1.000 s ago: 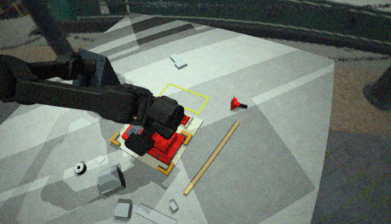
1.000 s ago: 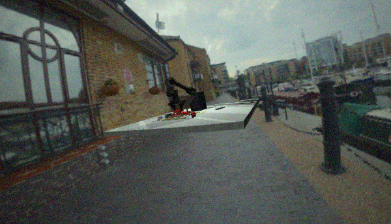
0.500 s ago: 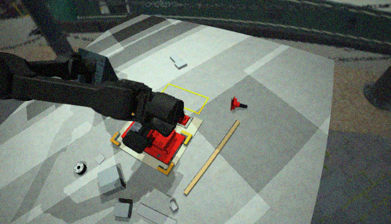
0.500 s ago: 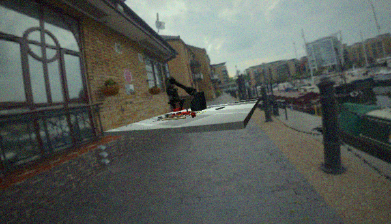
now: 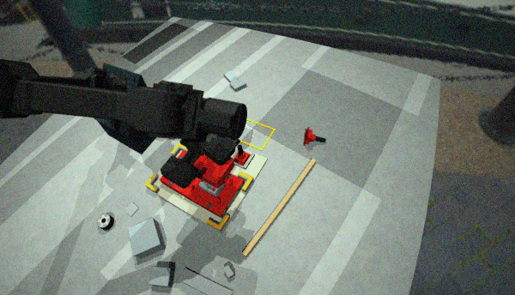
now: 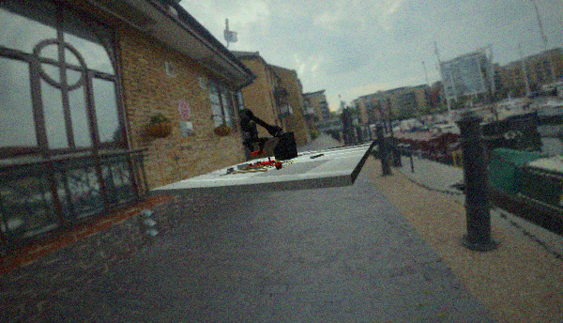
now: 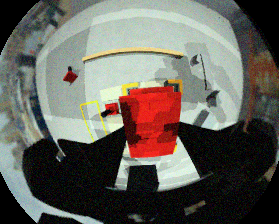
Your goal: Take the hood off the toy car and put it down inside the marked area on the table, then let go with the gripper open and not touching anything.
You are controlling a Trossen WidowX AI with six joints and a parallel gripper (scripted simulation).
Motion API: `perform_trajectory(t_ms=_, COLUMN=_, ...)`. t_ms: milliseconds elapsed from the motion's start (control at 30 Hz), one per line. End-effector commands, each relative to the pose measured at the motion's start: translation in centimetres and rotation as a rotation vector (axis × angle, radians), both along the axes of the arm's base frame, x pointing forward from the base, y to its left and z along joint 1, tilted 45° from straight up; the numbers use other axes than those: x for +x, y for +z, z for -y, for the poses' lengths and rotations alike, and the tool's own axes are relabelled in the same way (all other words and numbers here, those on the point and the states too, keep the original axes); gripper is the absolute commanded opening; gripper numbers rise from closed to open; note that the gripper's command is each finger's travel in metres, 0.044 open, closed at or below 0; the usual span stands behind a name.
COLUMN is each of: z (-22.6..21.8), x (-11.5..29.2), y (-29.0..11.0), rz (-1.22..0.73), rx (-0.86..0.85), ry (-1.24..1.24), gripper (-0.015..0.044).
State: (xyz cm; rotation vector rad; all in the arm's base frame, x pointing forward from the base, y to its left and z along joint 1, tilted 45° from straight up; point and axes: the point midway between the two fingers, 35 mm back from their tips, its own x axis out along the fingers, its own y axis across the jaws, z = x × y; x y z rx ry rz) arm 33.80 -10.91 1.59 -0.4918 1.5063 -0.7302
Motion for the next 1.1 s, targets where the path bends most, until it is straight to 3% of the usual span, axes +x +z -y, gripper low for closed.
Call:
perform_trajectory(t_ms=0, z=-2.8, x=0.5, y=-2.2, rz=-0.002, rx=0.016, ry=0.014, gripper=0.0)
perform_trajectory(t_ms=667, z=-14.2, x=-2.3, y=-12.3, rz=0.005, rx=0.01, ry=0.007, gripper=0.0)
perform_trajectory(t_ms=1067, z=-14.2, x=-2.5, y=-12.9, rz=0.006, rx=0.009, ry=0.007, gripper=0.0)
